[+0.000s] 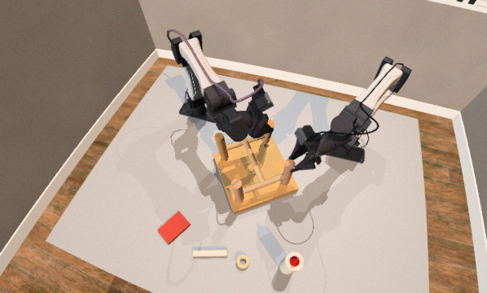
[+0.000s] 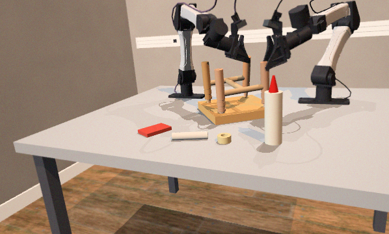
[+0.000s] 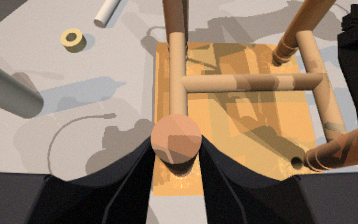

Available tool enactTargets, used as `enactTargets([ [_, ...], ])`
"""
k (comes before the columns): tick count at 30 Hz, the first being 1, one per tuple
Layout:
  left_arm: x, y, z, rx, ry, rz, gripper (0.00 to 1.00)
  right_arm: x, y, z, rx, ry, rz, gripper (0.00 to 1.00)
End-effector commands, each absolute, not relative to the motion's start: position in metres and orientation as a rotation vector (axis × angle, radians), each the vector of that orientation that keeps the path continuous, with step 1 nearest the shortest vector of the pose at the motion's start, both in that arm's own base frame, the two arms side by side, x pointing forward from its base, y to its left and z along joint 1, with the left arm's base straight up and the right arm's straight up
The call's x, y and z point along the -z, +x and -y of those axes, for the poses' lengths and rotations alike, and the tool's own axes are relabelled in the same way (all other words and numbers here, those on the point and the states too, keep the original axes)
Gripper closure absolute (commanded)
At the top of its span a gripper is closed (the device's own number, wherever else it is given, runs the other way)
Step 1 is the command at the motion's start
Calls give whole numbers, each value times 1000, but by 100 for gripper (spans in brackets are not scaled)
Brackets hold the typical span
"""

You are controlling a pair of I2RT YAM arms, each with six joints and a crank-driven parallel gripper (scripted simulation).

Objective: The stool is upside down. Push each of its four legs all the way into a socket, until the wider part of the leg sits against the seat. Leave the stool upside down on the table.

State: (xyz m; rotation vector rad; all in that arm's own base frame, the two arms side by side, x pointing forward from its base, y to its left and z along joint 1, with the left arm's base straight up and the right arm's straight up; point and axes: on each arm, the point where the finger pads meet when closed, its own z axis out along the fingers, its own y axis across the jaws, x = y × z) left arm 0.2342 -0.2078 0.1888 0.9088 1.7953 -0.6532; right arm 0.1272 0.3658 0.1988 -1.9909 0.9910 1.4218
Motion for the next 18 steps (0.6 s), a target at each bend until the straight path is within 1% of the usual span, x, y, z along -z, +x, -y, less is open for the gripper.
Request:
enactTargets([
  [1,-215,285,177,393,771,-1733,70,-207,78,-343,-1647,-1996,-1056,70],
  [18,-222,305,164,407,772,-1752,70,-206,56,-324,-1732,-1985,-1114,70],
])
